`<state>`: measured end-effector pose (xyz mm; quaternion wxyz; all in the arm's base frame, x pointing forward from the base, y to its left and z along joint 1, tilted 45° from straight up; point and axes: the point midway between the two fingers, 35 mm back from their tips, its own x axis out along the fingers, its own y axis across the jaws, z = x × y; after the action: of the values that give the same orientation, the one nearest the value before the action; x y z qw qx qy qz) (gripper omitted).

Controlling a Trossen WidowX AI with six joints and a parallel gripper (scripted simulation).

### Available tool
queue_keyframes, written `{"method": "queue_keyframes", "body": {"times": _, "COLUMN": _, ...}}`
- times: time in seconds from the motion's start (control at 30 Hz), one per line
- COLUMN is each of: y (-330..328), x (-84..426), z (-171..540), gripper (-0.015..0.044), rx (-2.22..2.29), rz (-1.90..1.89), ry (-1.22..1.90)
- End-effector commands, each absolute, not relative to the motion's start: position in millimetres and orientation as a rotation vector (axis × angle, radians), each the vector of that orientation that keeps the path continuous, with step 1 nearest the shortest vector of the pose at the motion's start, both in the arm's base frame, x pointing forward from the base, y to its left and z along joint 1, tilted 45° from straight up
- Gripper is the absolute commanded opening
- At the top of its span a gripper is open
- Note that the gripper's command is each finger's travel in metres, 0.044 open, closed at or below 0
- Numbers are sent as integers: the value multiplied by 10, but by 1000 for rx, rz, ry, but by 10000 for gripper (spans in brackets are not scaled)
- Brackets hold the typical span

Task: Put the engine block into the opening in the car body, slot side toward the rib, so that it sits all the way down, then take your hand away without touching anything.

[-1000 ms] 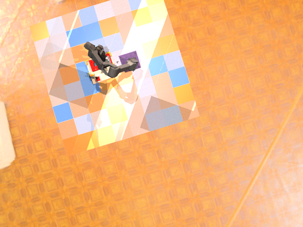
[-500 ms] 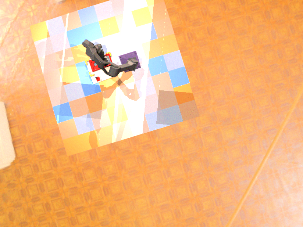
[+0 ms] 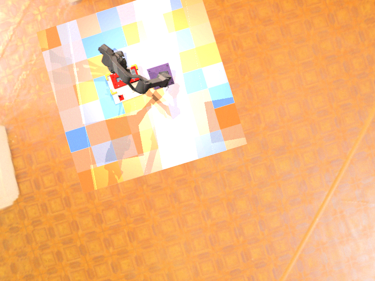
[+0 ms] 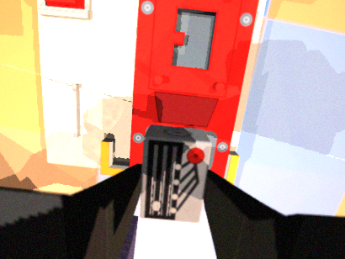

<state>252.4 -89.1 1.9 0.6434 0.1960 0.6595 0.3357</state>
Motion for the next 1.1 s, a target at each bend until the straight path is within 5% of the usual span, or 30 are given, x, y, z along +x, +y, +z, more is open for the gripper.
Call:
{"method": "queue_keyframes", "body": {"times": 0.0, "y": -982, "x": 2532, "z": 118, "gripper": 0, "rx": 437, "rz": 763, "ry": 1500}}
{"method": "queue_keyframes", "body": {"times": 1.07, "y": -1007, "x": 2832, "z": 176, "gripper": 0, "rx": 439, "rz": 750, "ry": 1504}}
